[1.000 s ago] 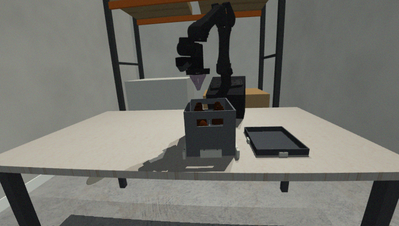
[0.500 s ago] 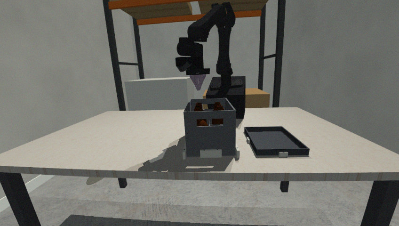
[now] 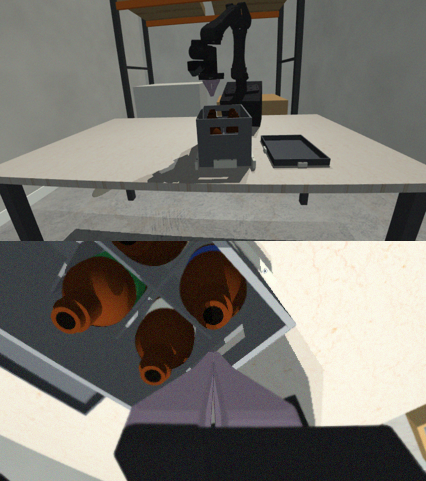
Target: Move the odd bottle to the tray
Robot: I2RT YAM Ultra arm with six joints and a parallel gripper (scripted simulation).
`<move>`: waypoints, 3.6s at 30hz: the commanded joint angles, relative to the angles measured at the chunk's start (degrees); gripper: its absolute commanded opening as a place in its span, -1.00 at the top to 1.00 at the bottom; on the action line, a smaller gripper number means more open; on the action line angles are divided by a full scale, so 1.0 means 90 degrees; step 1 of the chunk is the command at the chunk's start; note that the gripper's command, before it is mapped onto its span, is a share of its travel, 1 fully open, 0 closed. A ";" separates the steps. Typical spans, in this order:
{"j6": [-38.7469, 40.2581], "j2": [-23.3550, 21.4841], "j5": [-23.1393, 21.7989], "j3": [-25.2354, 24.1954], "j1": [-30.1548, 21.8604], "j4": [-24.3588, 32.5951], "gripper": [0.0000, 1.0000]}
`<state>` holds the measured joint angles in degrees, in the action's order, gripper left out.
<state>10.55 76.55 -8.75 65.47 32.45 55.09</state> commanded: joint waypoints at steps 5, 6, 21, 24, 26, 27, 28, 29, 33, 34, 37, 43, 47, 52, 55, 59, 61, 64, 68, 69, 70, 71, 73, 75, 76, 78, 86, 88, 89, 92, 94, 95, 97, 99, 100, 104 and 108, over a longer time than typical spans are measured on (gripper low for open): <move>-0.0032 -0.0134 -0.0013 0.0184 0.0070 -0.0104 1.00; -0.0032 -0.0134 -0.0013 0.0184 0.0070 -0.0104 1.00; 0.2105 -0.1254 0.0953 -0.0868 -0.2335 -0.0250 1.00; 0.2131 -0.1244 0.1000 -0.0864 -0.2362 -0.0247 1.00; 0.2137 -0.1241 0.1011 -0.0862 -0.2369 -0.0245 1.00; 0.2139 -0.1240 0.1015 -0.0862 -0.2370 -0.0245 1.00; 0.2140 -0.1240 0.1018 -0.0861 -0.2372 -0.0244 1.00; 0.2140 -0.1239 0.1020 -0.0861 -0.2373 -0.0244 1.00; 0.2141 -0.1007 0.1028 -0.0862 -0.2287 -0.0246 -0.21; 0.2141 -0.1007 0.1028 -0.0862 -0.2287 -0.0246 -0.21; 0.2143 -0.1237 0.1029 -0.0864 -0.2289 -0.0212 -0.21; 0.2133 -0.1163 0.1030 -0.0861 -0.2289 -0.0198 -0.21; 0.2133 -0.1163 0.1030 -0.0861 -0.2289 -0.0198 -0.21; 0.2133 -0.1163 0.1030 -0.0861 -0.2289 -0.0198 -0.21; 0.2133 -0.1163 0.1030 -0.0861 -0.2289 -0.0198 -0.21; 0.2133 -0.1163 0.1030 -0.0861 -0.2289 -0.0198 -0.21; 0.2133 -0.1163 0.1030 -0.0861 -0.2289 -0.0198 -0.21; 0.2133 -0.1163 0.1030 -0.0861 -0.2289 -0.0198 -0.21; 0.2133 -0.1162 0.1030 -0.0861 -0.2289 -0.0201 -0.21; 0.2133 -0.1162 0.1030 -0.0861 -0.2289 -0.0201 -0.21; 0.2133 -0.1159 0.1030 -0.0862 -0.2289 -0.0205 -0.21; 0.2133 -0.1155 0.1030 -0.0863 -0.2289 -0.0215 -0.21; 0.2133 -0.1137 0.1030 -0.0866 -0.2289 -0.0250 -0.21; 0.2133 -0.1099 0.1030 -0.0908 -0.2289 -0.0267 -0.21; 0.2133 -0.1073 0.1030 -0.0951 -0.2289 -0.0277 -0.21; 0.2134 -0.1009 0.1030 -0.1068 -0.2291 -0.0300 -0.21; 0.2135 -0.1009 0.1031 -0.1185 -0.2296 -0.0413 -0.21; 0.2136 -0.0966 0.1031 -0.1264 -0.2299 -0.0462 -0.21; 0.2137 -0.0909 0.1032 -0.1283 -0.2300 -0.0487 -0.21; 0.2137 -0.0907 0.1031 -0.1290 -0.2303 -0.0588 -0.21; 0.2139 -0.0932 0.1031 -0.1315 -0.2305 -0.0656 -0.21; 0.2139 -0.0836 0.1031 -0.1339 -0.2307 -0.0690 -0.21; 0.2139 -0.0795 0.1032 -0.1441 -0.2310 -0.0757 -0.21; 0.2140 -0.0780 0.1032 -0.1469 -0.2313 -0.0836 -0.21; 0.2141 -0.0811 0.1031 -0.1422 -0.2313 -0.0876 -0.21; 0.2139 -0.0770 0.1032 -0.1467 -0.2316 -0.0951 -0.21; 0.2142 -0.0642 0.1033 -0.1617 -0.2322 -0.1086 -0.21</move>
<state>29.39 70.13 0.01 51.88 11.55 47.20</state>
